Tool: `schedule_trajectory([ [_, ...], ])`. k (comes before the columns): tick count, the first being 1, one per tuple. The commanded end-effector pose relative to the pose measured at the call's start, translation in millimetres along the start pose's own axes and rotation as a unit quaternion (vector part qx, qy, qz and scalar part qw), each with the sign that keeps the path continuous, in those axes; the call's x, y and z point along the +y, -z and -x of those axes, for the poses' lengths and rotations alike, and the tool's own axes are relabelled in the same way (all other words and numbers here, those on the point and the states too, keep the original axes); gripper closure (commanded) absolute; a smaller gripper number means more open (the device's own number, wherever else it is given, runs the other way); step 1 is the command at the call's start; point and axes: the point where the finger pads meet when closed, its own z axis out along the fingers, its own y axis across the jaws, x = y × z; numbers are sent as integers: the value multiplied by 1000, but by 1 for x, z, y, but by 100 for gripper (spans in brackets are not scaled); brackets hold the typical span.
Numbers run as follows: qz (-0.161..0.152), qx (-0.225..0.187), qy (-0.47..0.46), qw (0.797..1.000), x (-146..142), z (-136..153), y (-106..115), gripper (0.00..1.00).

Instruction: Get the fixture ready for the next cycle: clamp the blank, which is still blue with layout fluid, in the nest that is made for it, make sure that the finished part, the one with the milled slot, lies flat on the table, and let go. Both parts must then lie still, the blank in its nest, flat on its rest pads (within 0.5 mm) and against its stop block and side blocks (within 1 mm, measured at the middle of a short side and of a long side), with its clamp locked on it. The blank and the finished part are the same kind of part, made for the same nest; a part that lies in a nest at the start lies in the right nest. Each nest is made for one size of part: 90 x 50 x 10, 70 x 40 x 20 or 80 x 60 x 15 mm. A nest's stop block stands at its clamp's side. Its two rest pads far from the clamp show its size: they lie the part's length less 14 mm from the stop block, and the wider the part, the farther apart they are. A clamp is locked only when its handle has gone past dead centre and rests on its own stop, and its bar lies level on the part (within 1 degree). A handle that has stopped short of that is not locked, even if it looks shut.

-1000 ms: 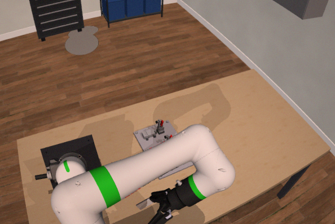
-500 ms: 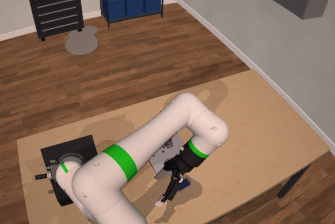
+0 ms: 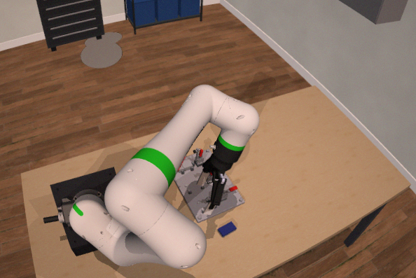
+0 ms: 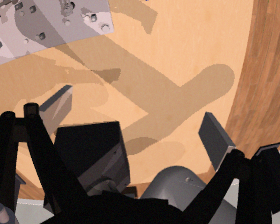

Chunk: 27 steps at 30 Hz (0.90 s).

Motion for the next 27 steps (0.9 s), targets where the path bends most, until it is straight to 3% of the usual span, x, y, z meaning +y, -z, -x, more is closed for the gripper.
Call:
schedule_trajectory([
  [1,-13,52,38,998,-70,-10,6,0],
  [3,-13,52,38,998,-93,-13,8,0],
  [5,-13,52,38,998,-96,-13,8,0],
  [6,-23,85,66,994,-133,-10,10,0],
  [7,-23,85,66,994,-144,-10,11,0],
  [11,-23,85,66,994,-150,-10,11,0],
  [12,-33,112,92,989,-198,-4,13,0],
  [14,-33,112,92,989,-198,-4,13,0],
  [15,-41,134,114,984,-228,3,13,0],
  [18,-41,134,114,984,-238,5,14,0],
  [19,-48,151,133,978,-270,13,13,0],
  [20,-48,151,133,978,-270,13,13,0],
  [21,-53,163,147,974,-293,21,12,0],
  [27,-59,177,164,969,-321,31,11,0],
])
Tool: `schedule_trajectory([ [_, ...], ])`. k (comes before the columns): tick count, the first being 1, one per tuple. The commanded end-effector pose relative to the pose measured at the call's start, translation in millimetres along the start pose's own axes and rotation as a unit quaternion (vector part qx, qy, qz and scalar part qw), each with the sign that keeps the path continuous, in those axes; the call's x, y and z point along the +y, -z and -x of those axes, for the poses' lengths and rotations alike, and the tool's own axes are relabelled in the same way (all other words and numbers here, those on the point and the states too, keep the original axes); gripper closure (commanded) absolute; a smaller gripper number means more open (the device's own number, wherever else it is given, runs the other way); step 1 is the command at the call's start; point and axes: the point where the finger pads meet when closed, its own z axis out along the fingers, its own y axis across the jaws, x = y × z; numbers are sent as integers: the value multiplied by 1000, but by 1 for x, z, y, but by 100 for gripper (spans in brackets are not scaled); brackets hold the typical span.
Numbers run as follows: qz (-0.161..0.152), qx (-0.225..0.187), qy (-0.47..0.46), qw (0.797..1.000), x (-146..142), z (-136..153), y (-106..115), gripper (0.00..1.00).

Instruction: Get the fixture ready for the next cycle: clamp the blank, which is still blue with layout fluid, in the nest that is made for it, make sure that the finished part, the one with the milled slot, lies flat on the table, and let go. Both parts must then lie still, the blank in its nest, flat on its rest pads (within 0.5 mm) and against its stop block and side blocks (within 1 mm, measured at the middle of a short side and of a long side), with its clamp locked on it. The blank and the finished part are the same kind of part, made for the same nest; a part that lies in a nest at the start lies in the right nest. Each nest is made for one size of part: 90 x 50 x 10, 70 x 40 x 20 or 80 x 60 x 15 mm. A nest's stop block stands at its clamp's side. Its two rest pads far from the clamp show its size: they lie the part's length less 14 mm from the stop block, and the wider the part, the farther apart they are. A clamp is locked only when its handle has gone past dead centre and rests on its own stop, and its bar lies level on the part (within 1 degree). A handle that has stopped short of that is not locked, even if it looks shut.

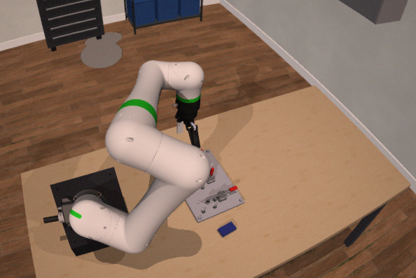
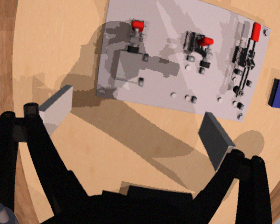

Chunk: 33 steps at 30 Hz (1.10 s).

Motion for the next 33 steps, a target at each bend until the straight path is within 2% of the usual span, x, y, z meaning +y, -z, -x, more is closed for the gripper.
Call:
schedule_trajectory([
  [1,-3,8,8,1000,-17,-2,-2,0],
  [2,-3,9,8,1000,-18,-1,-2,0],
  [3,-3,9,8,1000,-18,-1,-2,72],
  [33,-3,9,8,1000,-18,-1,-2,72],
])
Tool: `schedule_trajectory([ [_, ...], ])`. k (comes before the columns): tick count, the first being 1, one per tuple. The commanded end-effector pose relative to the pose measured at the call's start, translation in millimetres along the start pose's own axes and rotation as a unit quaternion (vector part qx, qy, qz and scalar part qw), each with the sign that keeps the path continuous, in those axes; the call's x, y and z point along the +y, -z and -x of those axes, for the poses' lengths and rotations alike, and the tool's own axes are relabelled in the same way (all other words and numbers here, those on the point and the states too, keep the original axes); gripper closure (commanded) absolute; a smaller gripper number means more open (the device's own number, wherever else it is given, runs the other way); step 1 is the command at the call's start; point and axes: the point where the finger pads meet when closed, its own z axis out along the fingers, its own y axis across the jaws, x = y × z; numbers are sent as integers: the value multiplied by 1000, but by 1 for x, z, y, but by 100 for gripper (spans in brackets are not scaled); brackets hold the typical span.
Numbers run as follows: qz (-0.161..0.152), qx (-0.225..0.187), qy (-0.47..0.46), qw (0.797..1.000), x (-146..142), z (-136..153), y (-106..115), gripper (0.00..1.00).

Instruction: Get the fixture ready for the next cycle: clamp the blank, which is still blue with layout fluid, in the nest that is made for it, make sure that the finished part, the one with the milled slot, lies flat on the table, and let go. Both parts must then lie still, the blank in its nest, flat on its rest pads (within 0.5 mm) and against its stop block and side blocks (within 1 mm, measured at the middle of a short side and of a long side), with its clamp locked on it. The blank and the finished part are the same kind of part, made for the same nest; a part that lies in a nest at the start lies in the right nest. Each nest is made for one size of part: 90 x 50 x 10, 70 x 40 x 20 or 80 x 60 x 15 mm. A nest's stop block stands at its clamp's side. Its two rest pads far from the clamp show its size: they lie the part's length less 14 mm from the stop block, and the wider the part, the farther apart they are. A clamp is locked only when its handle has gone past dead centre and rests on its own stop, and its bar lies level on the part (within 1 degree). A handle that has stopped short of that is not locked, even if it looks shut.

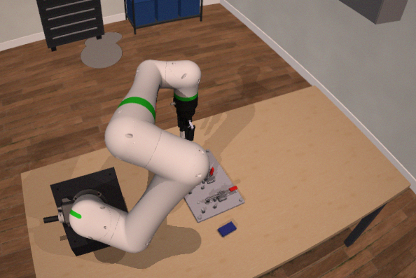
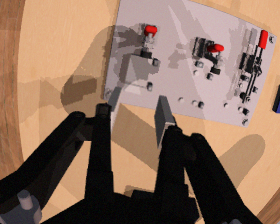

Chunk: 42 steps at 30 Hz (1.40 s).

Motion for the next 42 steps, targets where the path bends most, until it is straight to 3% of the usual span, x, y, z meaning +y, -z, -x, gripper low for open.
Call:
schedule_trajectory([
  [1,0,0,0,1000,0,0,0,72],
  [3,0,0,0,1000,0,0,0,72],
  [4,0,0,0,1000,0,0,0,42],
  [7,0,0,0,1000,0,0,-8,42],
  [13,0,0,0,1000,0,0,-56,42],
  [16,0,0,0,1000,0,0,-70,42],
  [42,0,0,0,1000,-4,2,-71,42],
])
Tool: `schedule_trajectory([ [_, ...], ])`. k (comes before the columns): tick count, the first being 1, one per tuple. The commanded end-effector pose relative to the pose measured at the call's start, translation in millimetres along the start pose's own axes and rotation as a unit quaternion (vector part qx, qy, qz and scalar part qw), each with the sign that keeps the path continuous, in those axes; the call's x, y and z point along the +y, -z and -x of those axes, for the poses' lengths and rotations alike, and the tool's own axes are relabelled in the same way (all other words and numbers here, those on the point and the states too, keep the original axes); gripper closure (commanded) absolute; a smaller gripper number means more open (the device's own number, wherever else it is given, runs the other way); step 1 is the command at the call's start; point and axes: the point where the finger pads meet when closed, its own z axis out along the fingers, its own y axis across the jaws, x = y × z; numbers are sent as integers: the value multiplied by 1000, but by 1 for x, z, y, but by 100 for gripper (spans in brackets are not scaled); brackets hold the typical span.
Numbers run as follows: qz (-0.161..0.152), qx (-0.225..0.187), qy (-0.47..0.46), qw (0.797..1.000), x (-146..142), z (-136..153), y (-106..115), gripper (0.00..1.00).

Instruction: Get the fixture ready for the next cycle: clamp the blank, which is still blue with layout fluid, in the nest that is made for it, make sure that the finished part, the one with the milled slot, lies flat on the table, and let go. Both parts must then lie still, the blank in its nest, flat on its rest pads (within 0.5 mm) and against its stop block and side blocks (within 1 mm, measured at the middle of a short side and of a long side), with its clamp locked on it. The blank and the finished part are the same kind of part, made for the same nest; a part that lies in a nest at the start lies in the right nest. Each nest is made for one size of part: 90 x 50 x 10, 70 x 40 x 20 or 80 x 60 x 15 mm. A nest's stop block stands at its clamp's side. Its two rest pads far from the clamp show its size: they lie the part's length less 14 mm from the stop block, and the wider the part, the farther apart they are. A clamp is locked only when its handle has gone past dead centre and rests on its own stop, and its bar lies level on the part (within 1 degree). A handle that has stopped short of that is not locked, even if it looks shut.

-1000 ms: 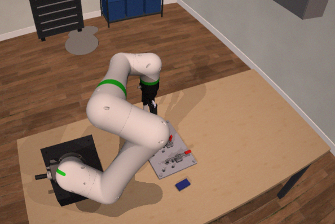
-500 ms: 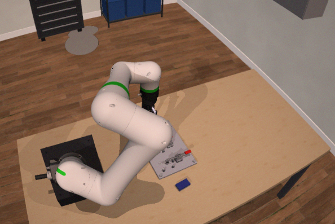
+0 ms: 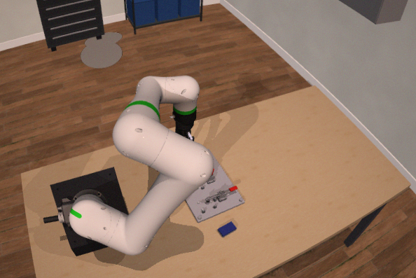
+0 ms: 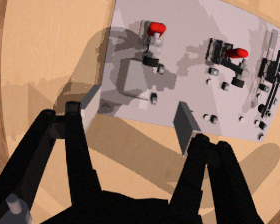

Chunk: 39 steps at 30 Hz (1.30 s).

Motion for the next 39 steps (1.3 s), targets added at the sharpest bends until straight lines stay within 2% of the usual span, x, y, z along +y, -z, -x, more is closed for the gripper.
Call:
schedule_trajectory([
  [1,0,0,0,1000,-1,0,0,42],
  [13,0,0,0,1000,-1,1,-2,42],
  [26,0,0,0,1000,-1,1,-46,42],
  [39,0,0,0,1000,-1,1,-50,42],
])
